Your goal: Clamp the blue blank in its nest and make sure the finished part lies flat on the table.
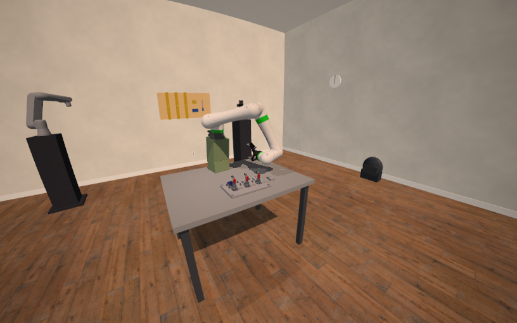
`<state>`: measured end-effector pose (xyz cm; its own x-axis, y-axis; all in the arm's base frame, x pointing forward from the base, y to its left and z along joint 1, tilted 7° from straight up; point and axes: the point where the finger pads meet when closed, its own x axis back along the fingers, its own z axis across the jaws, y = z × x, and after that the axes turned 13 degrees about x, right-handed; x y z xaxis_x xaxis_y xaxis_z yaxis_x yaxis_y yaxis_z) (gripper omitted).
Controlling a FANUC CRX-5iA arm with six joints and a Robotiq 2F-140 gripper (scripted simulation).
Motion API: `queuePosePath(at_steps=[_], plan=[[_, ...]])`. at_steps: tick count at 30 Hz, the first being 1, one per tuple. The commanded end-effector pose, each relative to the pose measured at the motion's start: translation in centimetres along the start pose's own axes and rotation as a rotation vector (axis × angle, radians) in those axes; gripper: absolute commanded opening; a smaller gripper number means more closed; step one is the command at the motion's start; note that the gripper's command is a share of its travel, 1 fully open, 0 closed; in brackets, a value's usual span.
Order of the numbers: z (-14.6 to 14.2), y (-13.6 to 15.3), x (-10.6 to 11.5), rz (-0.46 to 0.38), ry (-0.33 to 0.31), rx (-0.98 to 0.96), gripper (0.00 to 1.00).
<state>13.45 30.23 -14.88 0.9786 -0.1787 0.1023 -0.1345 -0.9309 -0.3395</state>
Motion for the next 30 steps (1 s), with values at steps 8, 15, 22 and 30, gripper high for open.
queuePosePath(at_steps=[8, 15, 22, 30], plan=[[0.0, 0.0, 0.0, 0.000, 0.000, 0.000, 1.00], [0.0, 0.0, 0.0, 0.000, 0.000, 0.000, 1.00], [-0.3, 0.7, 0.9, 0.018, 0.035, -0.027, 1.00], [-2.2, 4.9, 5.4, 0.115, 0.212, -0.176, 1.00]])
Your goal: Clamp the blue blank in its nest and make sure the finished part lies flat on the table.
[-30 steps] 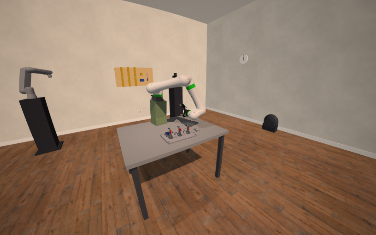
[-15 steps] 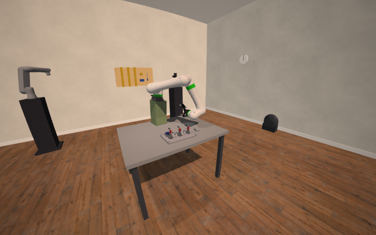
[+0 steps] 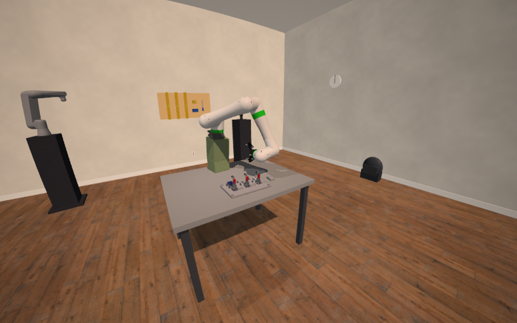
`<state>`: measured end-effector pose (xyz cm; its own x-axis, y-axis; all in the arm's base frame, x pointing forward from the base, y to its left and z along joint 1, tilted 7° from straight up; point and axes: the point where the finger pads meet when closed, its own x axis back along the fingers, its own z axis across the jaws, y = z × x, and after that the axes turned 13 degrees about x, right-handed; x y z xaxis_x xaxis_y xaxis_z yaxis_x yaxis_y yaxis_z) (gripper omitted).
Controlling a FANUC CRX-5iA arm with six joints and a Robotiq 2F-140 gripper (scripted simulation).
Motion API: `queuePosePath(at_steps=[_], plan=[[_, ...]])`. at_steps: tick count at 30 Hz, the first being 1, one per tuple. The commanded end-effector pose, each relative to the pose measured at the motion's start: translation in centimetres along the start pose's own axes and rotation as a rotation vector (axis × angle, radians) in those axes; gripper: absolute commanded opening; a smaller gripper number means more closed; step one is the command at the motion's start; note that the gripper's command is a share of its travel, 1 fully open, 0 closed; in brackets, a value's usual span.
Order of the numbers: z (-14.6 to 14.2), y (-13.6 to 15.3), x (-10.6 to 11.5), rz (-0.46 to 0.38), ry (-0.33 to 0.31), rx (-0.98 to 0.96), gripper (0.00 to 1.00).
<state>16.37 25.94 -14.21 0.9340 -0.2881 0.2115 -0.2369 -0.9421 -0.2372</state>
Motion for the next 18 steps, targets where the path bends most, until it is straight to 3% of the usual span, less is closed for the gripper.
queuePosePath(at_steps=[1, 2, 5, 6, 9, 10, 13, 14, 18], plan=[[-0.3, 1.4, 1.9, 0.036, 0.072, -0.054, 1.00], [-0.5, 2.6, 3.6, 0.068, 0.132, -0.101, 1.00], [-0.5, 2.6, 3.6, 0.068, 0.132, -0.101, 1.00], [-0.7, 4.0, 5.6, 0.103, 0.197, -0.154, 1.00], [-0.7, 4.0, 5.6, 0.103, 0.197, -0.154, 1.00], [-1.0, 5.5, 7.6, 0.142, 0.268, -0.211, 1.00], [-1.0, 5.5, 7.6, 0.142, 0.268, -0.211, 1.00], [-1.3, 7.0, 9.9, 0.182, 0.344, -0.272, 1.00], [-1.3, 7.0, 9.9, 0.182, 0.344, -0.272, 1.00]])
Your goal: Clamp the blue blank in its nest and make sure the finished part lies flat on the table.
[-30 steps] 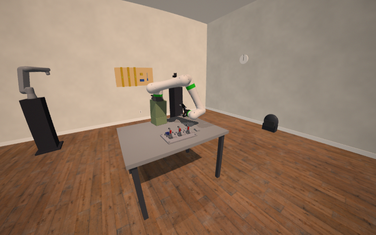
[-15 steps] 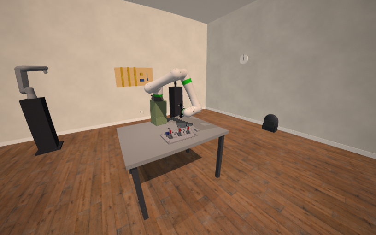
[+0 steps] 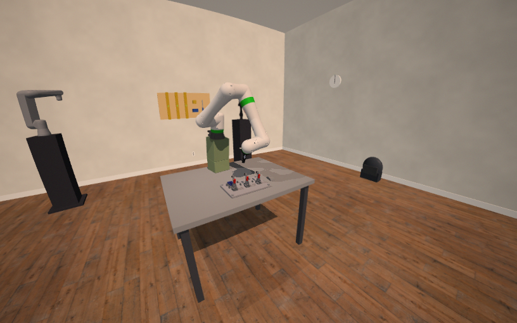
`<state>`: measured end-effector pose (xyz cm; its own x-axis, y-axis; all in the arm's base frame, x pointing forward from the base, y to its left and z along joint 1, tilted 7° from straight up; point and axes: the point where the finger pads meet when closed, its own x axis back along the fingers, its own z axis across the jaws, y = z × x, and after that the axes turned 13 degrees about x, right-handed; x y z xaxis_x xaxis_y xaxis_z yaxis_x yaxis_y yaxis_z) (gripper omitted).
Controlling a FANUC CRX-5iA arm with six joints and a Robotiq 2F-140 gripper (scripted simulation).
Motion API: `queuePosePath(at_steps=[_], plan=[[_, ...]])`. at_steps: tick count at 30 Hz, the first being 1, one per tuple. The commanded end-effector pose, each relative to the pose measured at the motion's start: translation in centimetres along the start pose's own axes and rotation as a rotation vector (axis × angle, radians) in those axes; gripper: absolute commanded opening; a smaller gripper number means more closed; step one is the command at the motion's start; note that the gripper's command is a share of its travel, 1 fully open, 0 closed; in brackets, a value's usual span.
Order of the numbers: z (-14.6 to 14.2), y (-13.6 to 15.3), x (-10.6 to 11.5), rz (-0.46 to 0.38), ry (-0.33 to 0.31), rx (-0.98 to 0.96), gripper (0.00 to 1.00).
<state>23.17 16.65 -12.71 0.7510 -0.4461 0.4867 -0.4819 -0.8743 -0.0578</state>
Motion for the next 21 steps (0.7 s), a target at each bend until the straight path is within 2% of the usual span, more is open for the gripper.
queuePosePath(at_steps=[1, 5, 6, 10, 11, 16, 17, 21], plan=[[1.0, 1.3, 3.1, 0.051, 0.100, -0.076, 1.00], [1.0, 1.3, 3.1, 0.051, 0.100, -0.076, 1.00], [2.0, 2.6, 5.8, 0.097, 0.186, -0.146, 1.00], [2.0, 2.6, 5.8, 0.097, 0.186, -0.146, 1.00], [3.0, 3.9, 8.6, 0.146, 0.276, -0.219, 1.00], [3.0, 3.9, 8.6, 0.146, 0.276, -0.219, 1.00], [4.0, 5.3, 11.7, 0.198, 0.373, -0.297, 1.00], [4.0, 5.3, 11.7, 0.198, 0.373, -0.297, 1.00]])
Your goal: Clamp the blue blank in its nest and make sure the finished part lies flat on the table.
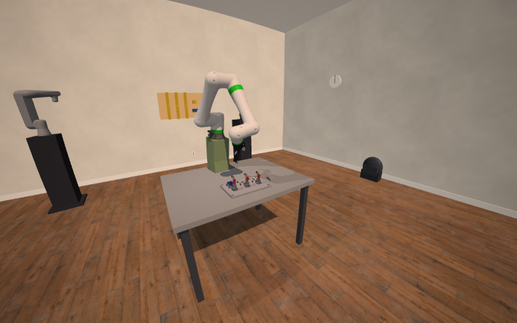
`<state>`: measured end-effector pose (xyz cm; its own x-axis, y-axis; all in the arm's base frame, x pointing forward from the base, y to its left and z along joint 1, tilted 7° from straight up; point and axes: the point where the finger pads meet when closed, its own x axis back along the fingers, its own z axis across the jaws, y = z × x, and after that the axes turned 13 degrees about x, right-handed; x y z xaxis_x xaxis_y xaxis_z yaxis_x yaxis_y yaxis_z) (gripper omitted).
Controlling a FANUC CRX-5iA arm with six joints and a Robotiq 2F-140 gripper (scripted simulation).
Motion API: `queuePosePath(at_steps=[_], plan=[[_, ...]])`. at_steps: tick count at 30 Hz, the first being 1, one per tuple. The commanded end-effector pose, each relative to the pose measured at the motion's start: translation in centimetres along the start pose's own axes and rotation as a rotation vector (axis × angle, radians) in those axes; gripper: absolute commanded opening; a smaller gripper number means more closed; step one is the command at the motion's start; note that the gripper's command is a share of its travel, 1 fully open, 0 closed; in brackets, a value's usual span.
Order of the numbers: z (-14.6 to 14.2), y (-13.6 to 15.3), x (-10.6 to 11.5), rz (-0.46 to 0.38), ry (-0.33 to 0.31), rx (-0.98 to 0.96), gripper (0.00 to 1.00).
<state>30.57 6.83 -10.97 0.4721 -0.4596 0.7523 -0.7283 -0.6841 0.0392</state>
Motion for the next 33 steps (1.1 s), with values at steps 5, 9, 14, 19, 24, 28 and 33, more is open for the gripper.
queuePosePath(at_steps=[5, 9, 14, 19, 24, 28, 33], plan=[[3.2, 0.6, 3.6, 0.070, 0.134, -0.106, 1.00], [3.2, 0.6, 3.6, 0.070, 0.134, -0.106, 1.00], [5.7, 1.0, 6.5, 0.128, 0.242, -0.193, 1.00], [8.0, 1.5, 9.1, 0.180, 0.338, -0.270, 1.00], [9.9, 1.8, 11.4, 0.226, 0.420, -0.335, 1.00], [11.5, 2.1, 13.2, 0.261, 0.487, -0.389, 1.00], [12.9, 2.3, 14.7, 0.292, 0.543, -0.434, 1.00]])
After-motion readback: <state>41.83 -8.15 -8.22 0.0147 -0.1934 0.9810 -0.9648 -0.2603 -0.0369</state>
